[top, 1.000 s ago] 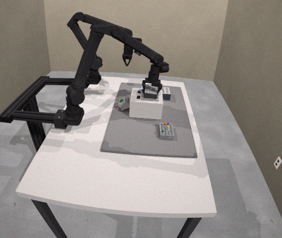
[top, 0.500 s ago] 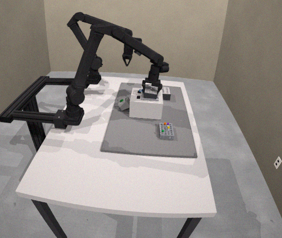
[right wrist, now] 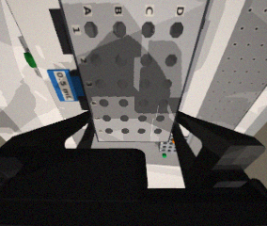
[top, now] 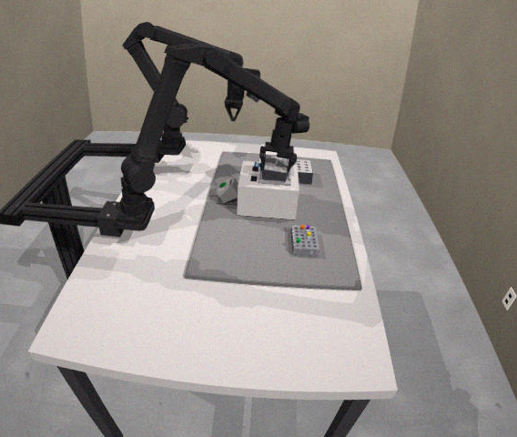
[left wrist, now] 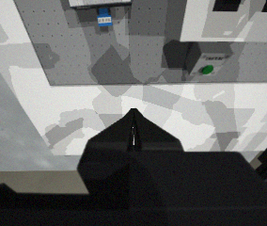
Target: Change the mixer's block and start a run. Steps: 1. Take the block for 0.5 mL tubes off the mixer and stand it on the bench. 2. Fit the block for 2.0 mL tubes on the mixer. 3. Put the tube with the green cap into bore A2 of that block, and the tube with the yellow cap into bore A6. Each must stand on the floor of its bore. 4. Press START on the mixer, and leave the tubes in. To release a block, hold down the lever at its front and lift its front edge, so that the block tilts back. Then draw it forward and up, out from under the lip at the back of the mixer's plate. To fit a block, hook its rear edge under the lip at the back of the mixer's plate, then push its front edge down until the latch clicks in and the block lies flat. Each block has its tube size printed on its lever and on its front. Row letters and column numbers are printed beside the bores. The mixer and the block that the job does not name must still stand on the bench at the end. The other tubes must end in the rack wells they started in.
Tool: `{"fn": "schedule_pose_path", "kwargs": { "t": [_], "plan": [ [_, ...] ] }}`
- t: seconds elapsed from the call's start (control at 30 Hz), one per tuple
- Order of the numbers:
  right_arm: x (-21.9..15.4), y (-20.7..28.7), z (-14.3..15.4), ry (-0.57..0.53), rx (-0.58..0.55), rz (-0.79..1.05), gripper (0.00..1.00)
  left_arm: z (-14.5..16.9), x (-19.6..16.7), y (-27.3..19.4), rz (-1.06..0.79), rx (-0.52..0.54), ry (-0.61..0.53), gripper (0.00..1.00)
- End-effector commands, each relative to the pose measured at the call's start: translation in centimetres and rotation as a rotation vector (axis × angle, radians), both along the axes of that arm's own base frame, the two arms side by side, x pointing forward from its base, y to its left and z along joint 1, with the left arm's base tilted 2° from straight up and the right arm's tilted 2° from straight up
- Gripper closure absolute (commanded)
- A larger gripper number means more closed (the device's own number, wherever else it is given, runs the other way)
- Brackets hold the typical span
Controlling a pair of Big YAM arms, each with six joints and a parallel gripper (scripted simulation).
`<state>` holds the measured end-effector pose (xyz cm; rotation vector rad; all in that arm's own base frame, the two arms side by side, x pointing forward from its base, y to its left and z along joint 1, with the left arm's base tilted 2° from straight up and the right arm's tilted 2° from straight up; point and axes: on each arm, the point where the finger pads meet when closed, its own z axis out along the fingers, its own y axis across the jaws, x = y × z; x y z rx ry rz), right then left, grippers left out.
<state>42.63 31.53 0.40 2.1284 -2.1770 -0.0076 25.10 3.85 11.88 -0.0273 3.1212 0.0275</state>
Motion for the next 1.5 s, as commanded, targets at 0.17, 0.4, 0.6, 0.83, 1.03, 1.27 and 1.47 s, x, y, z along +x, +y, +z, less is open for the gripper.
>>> {"fn": "schedule_pose_path", "kwargs": {
  "t": [0.17,0.4,0.6,0.83,1.03,1.27,1.47],
  "plan": [
    [3.7,1.8,5.8,-0.122,0.095,-0.007,1.0,1.9,1.6,0.1,-0.013,0.008,-0.052,1.0],
    [3.4,2.6,5.9,-0.123,0.097,-0.004,1.0,1.1,0.9,0.0,-0.012,0.005,-0.032,1.0],
    [3.0,3.3,4.8,-0.108,0.087,0.004,1.0,0.5,0.3,-0.1,-0.012,0.003,-0.016,1.0],
    [3.7,2.5,3.6,-0.094,0.075,-0.016,1.0,0.3,0.1,-0.1,-0.012,0.002,-0.009,1.0],
    [3.8,2.1,2.6,-0.079,0.063,-0.024,1.0,0.2,0.0,-0.1,-0.012,0.002,-0.005,1.0],
    [2.5,2.0,3.0,-0.069,0.057,-0.011,1.0,1.1,0.9,0.0,-0.012,0.006,-0.03,1.0],
    [1.6,1.8,3.3,-0.056,0.047,-0.005,1.0,1.7,1.4,0.1,-0.012,0.008,-0.045,1.0]
  ]
}}
